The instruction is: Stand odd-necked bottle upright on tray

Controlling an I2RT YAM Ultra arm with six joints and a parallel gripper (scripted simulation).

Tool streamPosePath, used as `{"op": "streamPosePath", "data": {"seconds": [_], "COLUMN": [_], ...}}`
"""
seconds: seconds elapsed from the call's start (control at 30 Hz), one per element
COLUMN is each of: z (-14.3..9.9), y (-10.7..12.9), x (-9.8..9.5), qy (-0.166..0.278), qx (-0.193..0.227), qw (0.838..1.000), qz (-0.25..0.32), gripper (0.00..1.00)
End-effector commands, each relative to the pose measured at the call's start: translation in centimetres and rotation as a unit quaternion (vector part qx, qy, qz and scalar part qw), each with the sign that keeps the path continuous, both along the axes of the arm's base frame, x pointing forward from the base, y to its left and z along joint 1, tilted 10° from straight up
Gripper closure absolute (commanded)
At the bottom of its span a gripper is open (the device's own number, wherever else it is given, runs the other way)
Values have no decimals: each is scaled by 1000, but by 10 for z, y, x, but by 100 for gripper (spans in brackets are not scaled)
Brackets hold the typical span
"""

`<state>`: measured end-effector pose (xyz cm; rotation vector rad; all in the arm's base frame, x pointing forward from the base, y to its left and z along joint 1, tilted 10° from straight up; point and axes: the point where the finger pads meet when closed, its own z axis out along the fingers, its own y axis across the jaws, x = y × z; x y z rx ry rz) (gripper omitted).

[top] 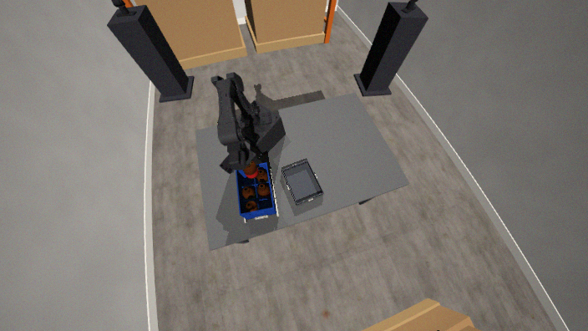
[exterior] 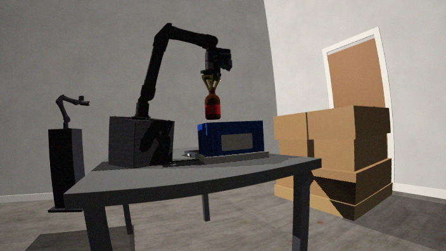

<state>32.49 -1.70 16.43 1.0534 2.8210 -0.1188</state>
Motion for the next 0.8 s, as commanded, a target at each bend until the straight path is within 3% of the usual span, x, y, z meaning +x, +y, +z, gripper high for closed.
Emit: {"op": "streamPosePath", "data": {"seconds": [0.0,0.77], "z": [23,10], "y": [9,54], "x": [4,9], "qy": [-32,-20], "qx": [-3,-3], "qw": [999,1000], "qz": [0,0], "gripper": [100,100]}}
